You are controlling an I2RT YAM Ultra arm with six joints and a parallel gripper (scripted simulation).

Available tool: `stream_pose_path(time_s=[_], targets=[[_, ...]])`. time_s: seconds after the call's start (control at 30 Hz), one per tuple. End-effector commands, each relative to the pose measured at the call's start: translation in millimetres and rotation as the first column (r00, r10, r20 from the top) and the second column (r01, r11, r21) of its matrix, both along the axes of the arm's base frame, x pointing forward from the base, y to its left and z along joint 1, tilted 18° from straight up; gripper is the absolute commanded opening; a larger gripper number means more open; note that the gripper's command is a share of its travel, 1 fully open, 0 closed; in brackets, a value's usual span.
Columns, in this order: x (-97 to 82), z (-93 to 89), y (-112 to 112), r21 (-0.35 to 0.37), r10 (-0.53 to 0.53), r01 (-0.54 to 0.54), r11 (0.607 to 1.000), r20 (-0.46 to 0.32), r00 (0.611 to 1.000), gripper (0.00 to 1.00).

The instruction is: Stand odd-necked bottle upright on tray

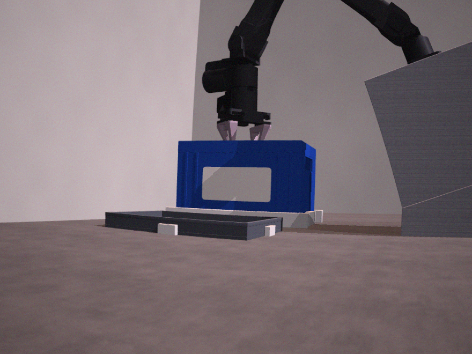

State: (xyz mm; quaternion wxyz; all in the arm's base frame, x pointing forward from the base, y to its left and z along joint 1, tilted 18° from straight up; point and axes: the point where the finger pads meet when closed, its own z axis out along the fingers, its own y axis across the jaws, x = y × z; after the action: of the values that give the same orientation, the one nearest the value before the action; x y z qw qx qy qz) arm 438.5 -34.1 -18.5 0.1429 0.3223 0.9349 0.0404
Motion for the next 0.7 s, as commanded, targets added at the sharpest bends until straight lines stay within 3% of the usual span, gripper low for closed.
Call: stream_pose_path(time_s=[0.0, 0.57, 0.6, 0.67], targets=[[10.0, 11.1, -9.2, -0.014, -0.015, 0.015, 1.0, 0.045, 0.999, 0.61], [10.0, 11.1, -9.2, -0.014, -0.015, 0.015, 1.0, 0.045, 0.999, 0.61], [10.0, 11.1, -9.2, -0.014, -0.015, 0.015, 1.0, 0.045, 0.999, 0.0], [10.0, 11.1, -9.2, -0.014, -0.015, 0.015, 1.0, 0.045, 0.999, 0.0]])
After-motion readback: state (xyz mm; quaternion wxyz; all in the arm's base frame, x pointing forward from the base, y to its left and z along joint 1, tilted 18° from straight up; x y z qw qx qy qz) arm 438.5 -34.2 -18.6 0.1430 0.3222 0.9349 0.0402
